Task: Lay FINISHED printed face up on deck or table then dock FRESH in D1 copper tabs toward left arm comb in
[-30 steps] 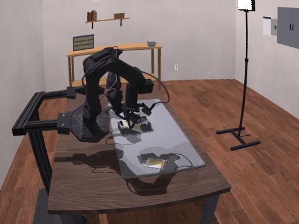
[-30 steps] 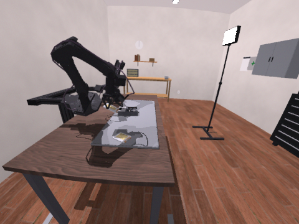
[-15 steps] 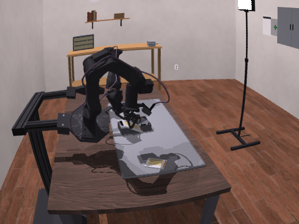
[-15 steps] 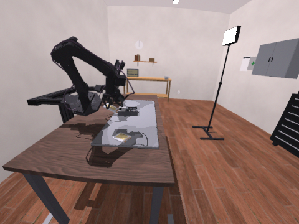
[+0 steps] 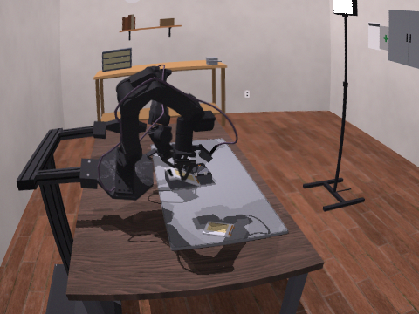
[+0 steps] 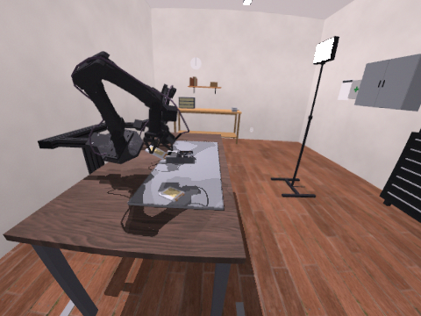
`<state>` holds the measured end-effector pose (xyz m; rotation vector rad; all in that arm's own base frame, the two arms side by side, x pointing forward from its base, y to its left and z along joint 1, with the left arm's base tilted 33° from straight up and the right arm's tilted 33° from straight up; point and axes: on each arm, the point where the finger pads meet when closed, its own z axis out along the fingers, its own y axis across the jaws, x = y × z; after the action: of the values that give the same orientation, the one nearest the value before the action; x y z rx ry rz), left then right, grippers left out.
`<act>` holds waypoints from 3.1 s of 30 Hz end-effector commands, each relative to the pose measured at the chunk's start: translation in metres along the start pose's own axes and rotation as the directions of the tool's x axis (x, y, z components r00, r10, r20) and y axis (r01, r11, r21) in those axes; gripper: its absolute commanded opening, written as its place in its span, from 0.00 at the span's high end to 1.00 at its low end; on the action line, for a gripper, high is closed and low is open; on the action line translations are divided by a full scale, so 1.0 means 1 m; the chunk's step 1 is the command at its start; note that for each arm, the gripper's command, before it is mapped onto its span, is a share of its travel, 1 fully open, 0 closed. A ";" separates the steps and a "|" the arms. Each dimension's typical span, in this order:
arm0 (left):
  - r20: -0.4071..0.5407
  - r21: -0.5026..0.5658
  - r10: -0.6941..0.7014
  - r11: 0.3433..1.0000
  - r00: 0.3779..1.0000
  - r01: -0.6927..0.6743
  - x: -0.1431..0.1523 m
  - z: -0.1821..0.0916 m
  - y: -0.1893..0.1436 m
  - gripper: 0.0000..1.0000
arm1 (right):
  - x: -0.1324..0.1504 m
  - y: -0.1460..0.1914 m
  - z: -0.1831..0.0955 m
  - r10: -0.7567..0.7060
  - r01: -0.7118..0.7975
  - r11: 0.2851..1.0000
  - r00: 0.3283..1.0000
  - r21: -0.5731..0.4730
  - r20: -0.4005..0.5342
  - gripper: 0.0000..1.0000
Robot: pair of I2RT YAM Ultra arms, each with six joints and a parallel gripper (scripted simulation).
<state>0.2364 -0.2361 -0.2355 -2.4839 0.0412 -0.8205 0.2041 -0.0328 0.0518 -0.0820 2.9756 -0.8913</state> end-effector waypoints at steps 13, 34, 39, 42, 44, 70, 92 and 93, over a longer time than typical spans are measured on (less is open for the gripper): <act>-0.009 0.013 0.017 1.000 1.000 -0.017 -0.006 0.009 -0.005 1.00 | -0.013 -0.001 -0.016 0.027 -0.026 0.999 0.998 -0.022 0.057 1.00; -0.009 0.013 0.017 1.000 1.000 -0.017 -0.009 0.017 -0.005 1.00 | -0.013 -0.001 -0.016 0.027 -0.026 0.999 0.998 -0.022 0.057 1.00; -0.009 0.013 0.017 1.000 1.000 -0.017 -0.010 0.019 -0.005 1.00 | -0.013 -0.001 -0.016 0.027 -0.026 0.999 0.998 -0.022 0.057 1.00; -0.009 0.013 0.017 1.000 1.000 -0.017 -0.010 0.019 -0.005 1.00 | -0.013 -0.001 -0.016 0.027 -0.026 0.999 0.998 -0.022 0.057 1.00; -0.009 0.013 0.017 1.000 1.000 -0.017 -0.011 0.020 -0.005 1.00 | -0.013 -0.001 -0.016 0.027 -0.026 0.999 0.998 -0.022 0.057 1.00; -0.009 0.013 0.017 1.000 1.000 -0.017 -0.016 0.028 -0.006 1.00 | -0.013 -0.001 -0.016 0.027 -0.026 0.999 0.998 -0.022 0.057 1.00; -0.009 0.013 0.017 1.000 1.000 -0.017 -0.023 0.031 -0.009 1.00 | -0.013 -0.001 -0.016 0.027 -0.026 0.999 0.998 -0.022 0.057 1.00; -0.009 0.013 0.017 1.000 1.000 -0.017 -0.023 0.031 -0.009 1.00 | -0.013 -0.001 -0.016 0.027 -0.026 0.999 0.998 -0.022 0.057 1.00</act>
<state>0.2446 -0.2331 -0.2491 -2.4915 0.0409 -0.8848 0.2041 -0.0328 0.0518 -0.0820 2.9756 -0.8913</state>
